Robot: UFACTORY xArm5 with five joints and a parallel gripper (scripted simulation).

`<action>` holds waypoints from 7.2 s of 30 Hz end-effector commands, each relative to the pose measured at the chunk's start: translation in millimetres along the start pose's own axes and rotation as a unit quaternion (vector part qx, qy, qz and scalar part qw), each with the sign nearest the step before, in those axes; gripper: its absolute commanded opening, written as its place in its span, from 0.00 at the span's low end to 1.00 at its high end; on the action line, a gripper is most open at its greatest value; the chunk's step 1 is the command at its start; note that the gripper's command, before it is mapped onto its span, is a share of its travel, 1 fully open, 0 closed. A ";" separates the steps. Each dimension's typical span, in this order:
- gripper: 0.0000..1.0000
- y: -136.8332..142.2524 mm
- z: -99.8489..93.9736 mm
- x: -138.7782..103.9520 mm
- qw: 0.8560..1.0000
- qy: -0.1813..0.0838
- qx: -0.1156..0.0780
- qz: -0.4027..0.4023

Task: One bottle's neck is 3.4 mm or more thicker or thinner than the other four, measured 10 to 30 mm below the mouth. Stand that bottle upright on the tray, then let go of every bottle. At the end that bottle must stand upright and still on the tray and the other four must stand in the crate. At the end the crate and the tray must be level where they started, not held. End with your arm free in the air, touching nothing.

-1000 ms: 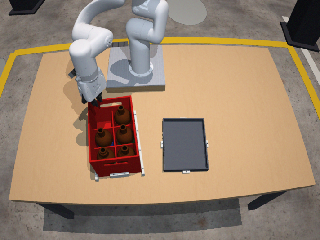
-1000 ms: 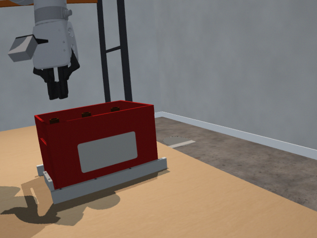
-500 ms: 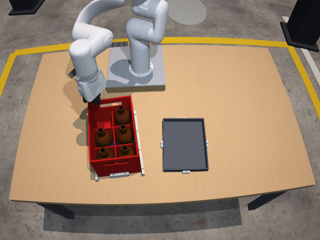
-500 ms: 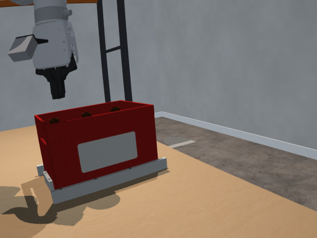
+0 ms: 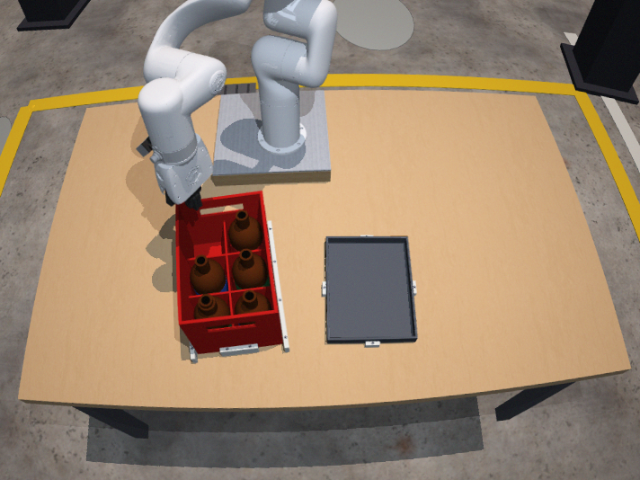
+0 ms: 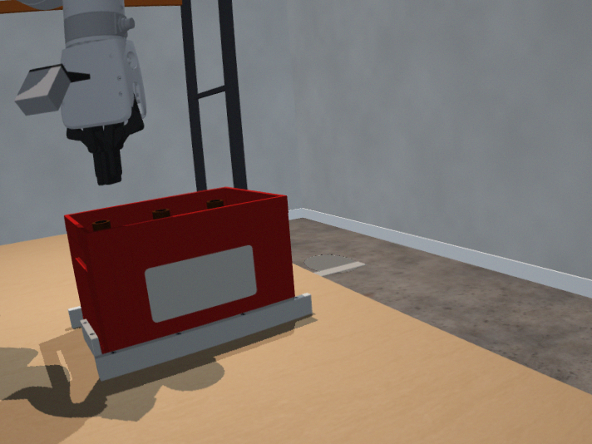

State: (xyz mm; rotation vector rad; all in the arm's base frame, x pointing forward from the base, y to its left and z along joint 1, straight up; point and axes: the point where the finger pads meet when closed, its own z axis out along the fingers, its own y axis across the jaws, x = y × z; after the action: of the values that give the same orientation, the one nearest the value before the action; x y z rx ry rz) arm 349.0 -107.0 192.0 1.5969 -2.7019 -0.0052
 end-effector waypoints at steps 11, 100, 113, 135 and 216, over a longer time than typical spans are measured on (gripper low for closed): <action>0.00 63.1 -1.2 -60.3 1.000 0.000 0.002 0.000; 0.65 63.0 37.1 -60.6 1.000 0.000 0.002 0.000; 0.65 63.0 42.0 -60.6 1.000 0.000 0.002 0.000; 0.65 63.0 42.3 -60.6 1.000 0.000 0.002 0.000; 0.65 63.0 42.3 -60.6 1.000 0.000 0.002 0.000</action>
State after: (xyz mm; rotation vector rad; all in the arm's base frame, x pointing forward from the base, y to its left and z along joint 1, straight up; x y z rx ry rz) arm 321.8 -23.3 148.8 1.5967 -2.7009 -0.0043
